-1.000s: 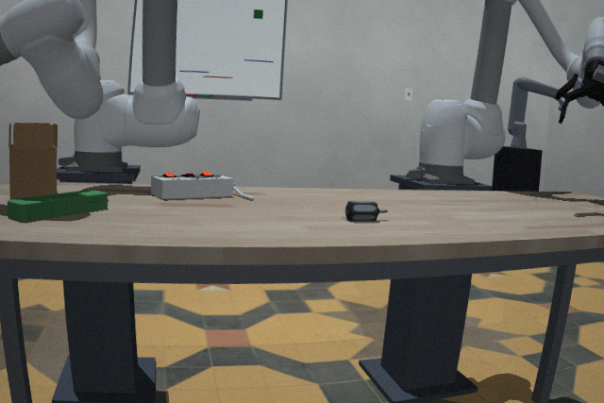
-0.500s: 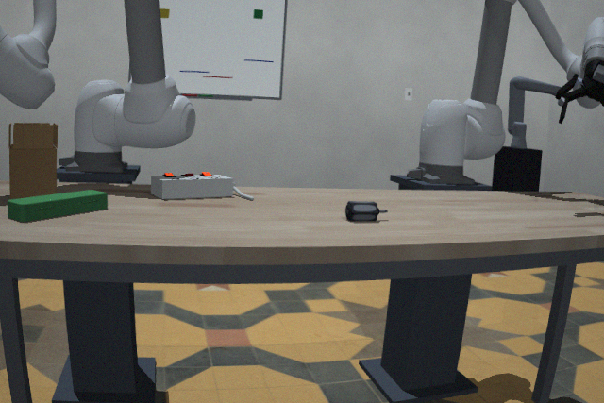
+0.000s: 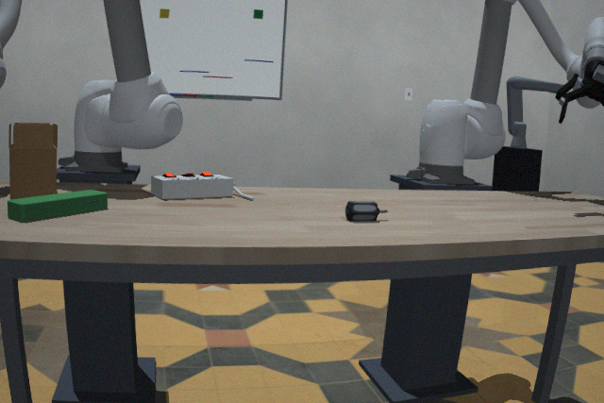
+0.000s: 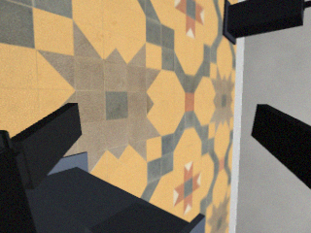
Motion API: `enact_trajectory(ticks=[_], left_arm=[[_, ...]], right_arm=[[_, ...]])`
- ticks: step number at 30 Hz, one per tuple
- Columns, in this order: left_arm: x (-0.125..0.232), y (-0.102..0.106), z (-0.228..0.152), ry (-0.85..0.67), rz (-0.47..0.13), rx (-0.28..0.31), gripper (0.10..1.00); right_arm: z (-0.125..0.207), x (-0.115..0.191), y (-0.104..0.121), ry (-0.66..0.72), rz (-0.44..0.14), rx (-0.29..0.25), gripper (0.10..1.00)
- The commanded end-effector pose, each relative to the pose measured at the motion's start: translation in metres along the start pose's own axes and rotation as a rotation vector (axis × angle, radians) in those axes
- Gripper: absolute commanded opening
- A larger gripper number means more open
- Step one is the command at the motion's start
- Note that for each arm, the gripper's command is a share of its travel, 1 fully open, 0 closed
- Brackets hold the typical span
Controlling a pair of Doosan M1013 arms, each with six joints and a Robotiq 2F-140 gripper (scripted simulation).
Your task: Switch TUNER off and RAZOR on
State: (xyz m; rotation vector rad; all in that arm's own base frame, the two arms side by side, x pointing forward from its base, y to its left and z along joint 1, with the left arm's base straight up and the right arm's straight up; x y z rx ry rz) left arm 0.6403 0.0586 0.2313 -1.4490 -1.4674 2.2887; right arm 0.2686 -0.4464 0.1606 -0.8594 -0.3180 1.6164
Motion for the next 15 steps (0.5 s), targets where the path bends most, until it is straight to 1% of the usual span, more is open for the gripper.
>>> enact_trajectory(ticks=[1, 2, 4, 9, 15], left_arm=[[-0.001, 0.000, 0.000, 0.001, 0.000, -0.001, 1.000], [-0.001, 0.000, 0.000, 0.001, 0.000, -0.001, 1.000], [-0.001, 0.000, 0.000, 0.001, 0.000, -0.001, 1.000], [-0.001, 0.000, 0.000, 0.001, 0.000, -0.001, 1.000], [-0.001, 0.000, 0.000, 0.001, 0.000, -0.001, 1.000]], right_arm=[[0.028, 0.005, 0.038, -0.060, -0.149, 0.028, 1.000], [0.034, 0.007, 0.046, -0.072, -0.184, 0.030, 1.000], [0.034, 0.007, 0.046, -0.072, -0.184, 0.030, 1.000], [0.062, 0.021, 0.079, -0.132, -0.353, 0.021, 1.000], [0.090, 0.040, 0.108, -0.191, -0.540, -0.025, 1.000]])
Point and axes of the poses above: on each arm, the point where the finger pads meet when closed, its own y axis out along the fingers, its own z axis across the jaws, x = y × z, the point moved 3 cm from there along -y, back along the fingers, and after that the axes turned 15 degrees about y, right-handed, at the moved point
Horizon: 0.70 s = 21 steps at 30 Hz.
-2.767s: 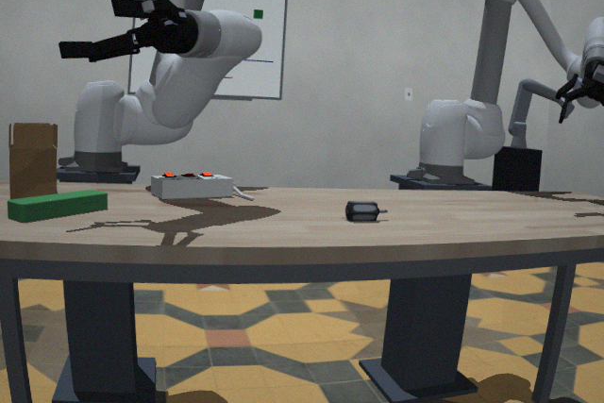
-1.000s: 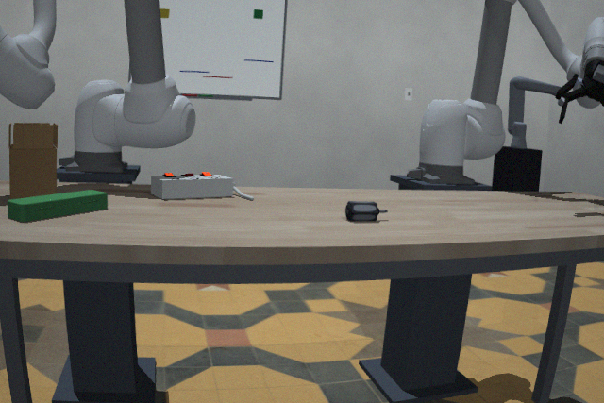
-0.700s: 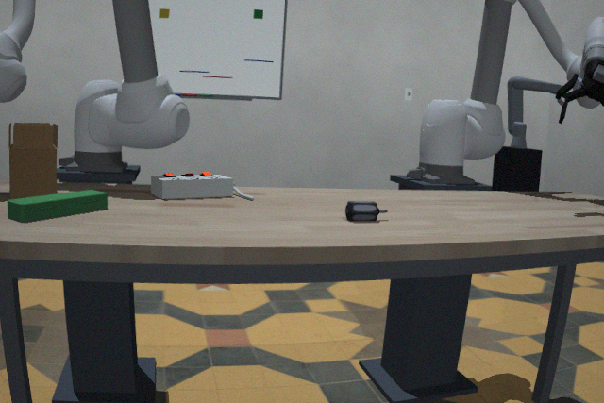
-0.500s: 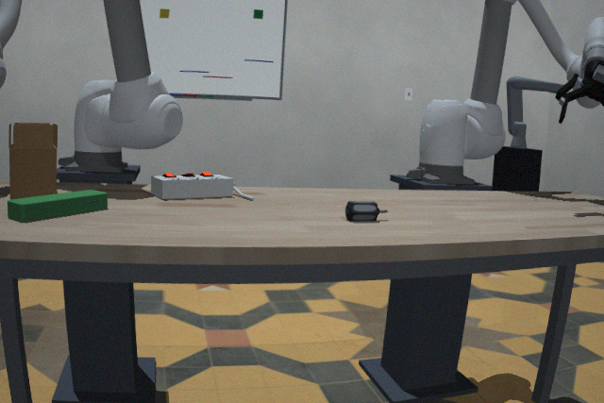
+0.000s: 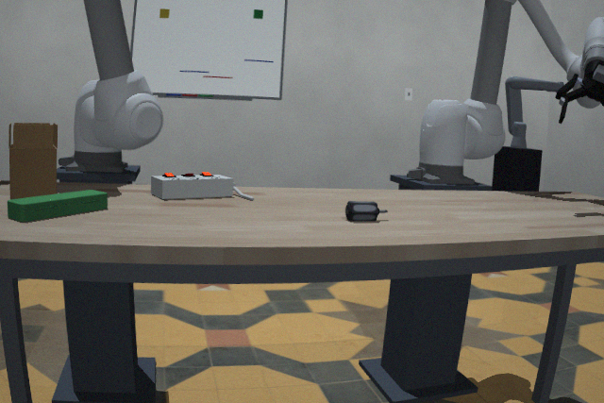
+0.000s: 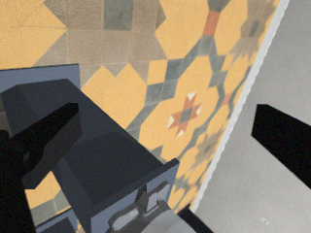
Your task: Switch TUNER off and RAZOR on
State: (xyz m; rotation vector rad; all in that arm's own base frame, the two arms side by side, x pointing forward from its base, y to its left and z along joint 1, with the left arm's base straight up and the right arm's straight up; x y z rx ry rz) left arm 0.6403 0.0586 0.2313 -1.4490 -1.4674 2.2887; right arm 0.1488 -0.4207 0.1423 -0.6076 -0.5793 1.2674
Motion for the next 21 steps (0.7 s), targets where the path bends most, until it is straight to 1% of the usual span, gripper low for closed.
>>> enact_trajectory(ticks=[1, 4, 6, 13, 17, 21], left_arm=[[-0.001, 0.000, 0.000, 0.001, 0.000, -0.001, 1.000], [-0.001, 0.000, 0.000, 0.001, 0.000, -0.001, 1.000], [-0.001, 0.000, 0.000, 0.001, 0.000, -0.001, 1.000], [-0.001, 0.000, 0.000, 0.001, 0.000, -0.001, 1.000], [-0.001, 0.000, 0.000, 0.001, 0.000, -0.001, 1.000], [-0.001, 0.000, 0.000, 0.001, 0.000, -0.001, 1.000]], right_arm=[[0.018, 0.005, 0.023, -0.048, -0.121, -0.034, 1.000], [0.028, 0.011, 0.036, -0.079, -0.200, -0.070, 1.000], [0.028, 0.011, 0.036, -0.079, -0.200, -0.070, 1.000], [0.047, 0.024, 0.059, -0.143, -0.356, -0.171, 1.000], [0.055, 0.031, 0.068, -0.173, -0.427, -0.234, 1.000], [0.062, 0.036, 0.075, -0.198, -0.485, -0.296, 1.000]])
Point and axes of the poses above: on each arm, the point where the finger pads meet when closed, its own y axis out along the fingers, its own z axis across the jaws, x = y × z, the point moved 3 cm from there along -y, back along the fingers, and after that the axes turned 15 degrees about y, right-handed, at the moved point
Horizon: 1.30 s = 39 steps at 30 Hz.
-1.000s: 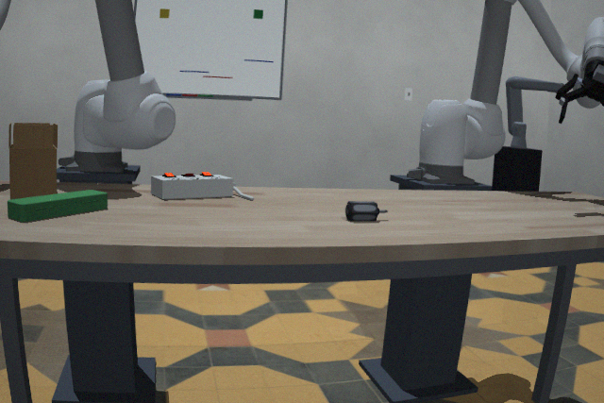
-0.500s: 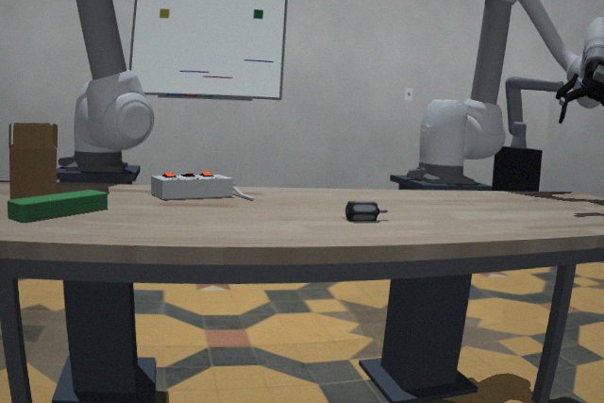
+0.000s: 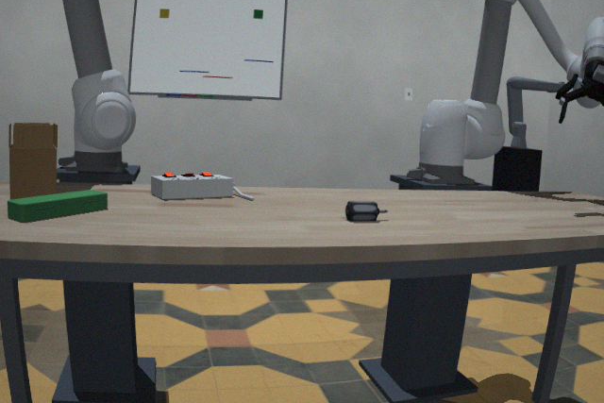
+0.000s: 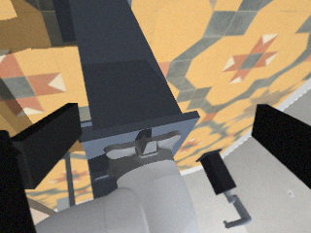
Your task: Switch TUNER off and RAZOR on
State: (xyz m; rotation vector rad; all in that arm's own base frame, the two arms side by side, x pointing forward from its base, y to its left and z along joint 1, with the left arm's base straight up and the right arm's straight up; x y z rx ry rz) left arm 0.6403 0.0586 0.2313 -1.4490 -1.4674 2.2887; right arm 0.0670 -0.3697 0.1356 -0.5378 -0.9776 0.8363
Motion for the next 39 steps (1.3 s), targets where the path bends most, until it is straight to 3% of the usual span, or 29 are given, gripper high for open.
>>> enact_trajectory(ticks=[1, 17, 30, 39], left_arm=[[-0.001, 0.000, 0.000, 0.001, 0.000, -0.001, 1.000], [-0.001, 0.000, 0.000, 0.001, 0.000, -0.001, 1.000], [-0.001, 0.000, 0.000, 0.001, 0.000, -0.001, 1.000], [-0.001, 0.000, 0.000, 0.001, 0.000, -0.001, 1.000]], right_arm=[[0.005, 0.002, 0.005, -0.022, -0.039, -0.040, 1.000], [0.022, 0.013, 0.018, -0.107, -0.160, -0.228, 1.000], [0.027, 0.017, 0.021, -0.137, -0.192, -0.301, 1.000], [0.029, 0.018, 0.022, -0.144, -0.199, -0.321, 1.000]])
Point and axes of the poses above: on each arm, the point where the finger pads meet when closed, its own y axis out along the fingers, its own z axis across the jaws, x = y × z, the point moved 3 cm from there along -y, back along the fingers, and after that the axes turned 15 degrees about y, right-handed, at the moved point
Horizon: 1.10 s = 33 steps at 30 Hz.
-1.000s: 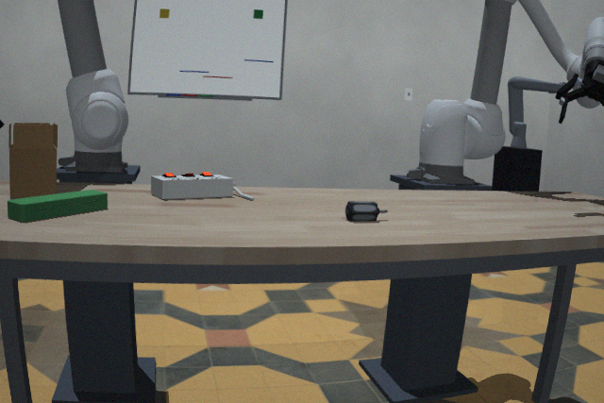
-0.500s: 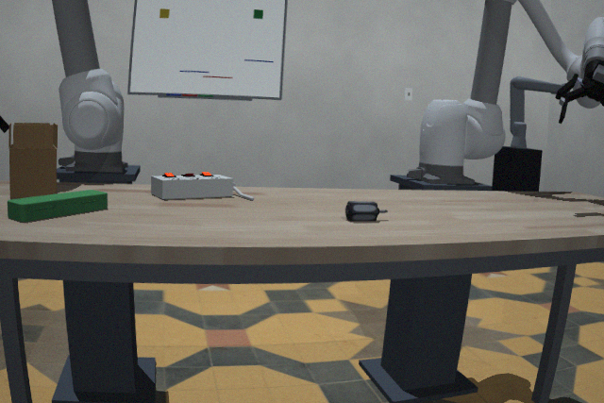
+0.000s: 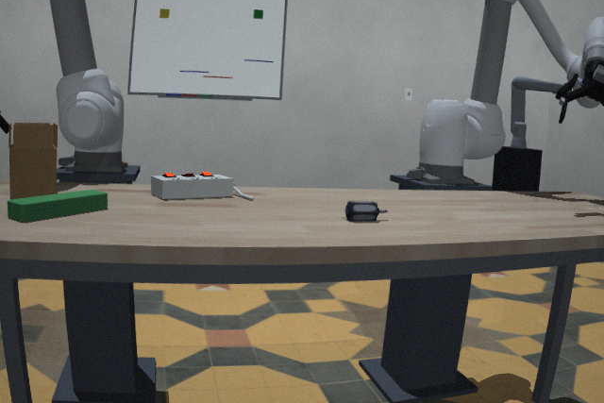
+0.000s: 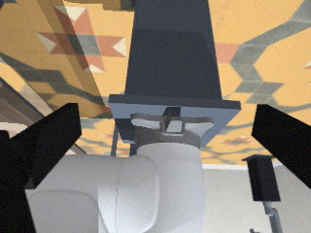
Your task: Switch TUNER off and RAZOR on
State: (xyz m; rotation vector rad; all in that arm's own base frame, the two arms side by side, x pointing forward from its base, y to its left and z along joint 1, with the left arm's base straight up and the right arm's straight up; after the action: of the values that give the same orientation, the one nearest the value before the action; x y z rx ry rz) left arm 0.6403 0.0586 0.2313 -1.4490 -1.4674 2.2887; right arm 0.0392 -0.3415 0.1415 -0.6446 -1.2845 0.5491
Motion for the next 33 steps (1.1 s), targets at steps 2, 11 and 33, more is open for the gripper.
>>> enact_trajectory(ticks=[2, 11, 33], left_arm=[[-0.001, 0.000, 0.000, 0.001, 0.000, -0.001, 1.000], [-0.001, 0.000, 0.000, 0.001, 0.000, -0.001, 1.000], [-0.083, 0.110, 0.074, -0.138, -0.212, 0.150, 1.000]], right_arm=[[0.000, 0.000, 0.000, -0.003, -0.001, -0.006, 1.000], [0.000, 0.000, 0.000, -0.004, -0.002, -0.009, 1.000], [0.000, 0.000, 0.000, -0.004, -0.002, -0.009, 1.000]])
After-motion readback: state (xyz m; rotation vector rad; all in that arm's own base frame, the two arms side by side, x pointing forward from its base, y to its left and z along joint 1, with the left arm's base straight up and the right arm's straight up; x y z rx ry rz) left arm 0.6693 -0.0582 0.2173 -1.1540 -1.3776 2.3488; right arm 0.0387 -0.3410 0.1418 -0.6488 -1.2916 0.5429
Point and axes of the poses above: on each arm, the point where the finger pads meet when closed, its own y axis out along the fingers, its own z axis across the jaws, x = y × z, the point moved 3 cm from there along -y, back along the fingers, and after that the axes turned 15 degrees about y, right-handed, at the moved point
